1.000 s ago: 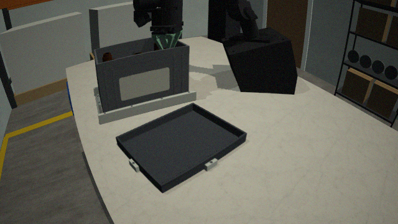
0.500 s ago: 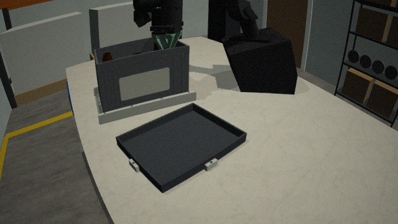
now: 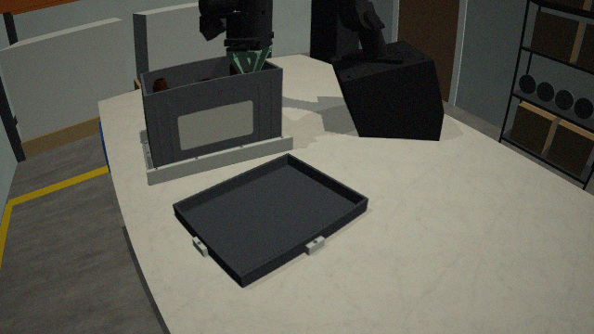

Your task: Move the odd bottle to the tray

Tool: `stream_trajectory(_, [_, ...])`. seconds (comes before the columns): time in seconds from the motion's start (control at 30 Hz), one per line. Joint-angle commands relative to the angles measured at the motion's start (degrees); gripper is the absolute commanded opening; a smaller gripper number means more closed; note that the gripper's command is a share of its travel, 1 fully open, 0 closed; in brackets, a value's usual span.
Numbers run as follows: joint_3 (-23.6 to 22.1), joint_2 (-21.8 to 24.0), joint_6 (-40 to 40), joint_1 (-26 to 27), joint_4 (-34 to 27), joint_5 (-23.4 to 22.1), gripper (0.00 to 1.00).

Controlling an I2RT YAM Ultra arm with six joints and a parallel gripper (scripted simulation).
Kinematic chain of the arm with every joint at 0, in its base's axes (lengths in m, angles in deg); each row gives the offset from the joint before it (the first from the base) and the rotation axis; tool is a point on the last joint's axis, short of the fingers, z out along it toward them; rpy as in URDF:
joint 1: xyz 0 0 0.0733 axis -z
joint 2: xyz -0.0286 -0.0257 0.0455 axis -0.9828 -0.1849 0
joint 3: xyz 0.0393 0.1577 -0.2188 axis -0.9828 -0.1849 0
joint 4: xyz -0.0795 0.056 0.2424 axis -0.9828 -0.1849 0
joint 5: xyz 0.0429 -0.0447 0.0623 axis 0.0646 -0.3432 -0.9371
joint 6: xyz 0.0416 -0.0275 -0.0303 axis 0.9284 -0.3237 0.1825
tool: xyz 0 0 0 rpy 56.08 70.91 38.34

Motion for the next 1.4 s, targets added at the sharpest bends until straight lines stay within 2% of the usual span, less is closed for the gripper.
stream_trajectory(0.0, [-0.01, 0.69, -0.19, 0.07, 0.35, 0.33, 0.00])
stream_trajectory(0.9, [-0.01, 0.69, -0.19, 0.07, 0.35, 0.33, 0.00])
stream_trajectory(0.93, [-0.01, 0.69, -0.19, 0.07, 0.35, 0.33, 0.61])
stream_trajectory(1.37, [-0.01, 0.69, -0.19, 0.07, 0.35, 0.32, 0.61])
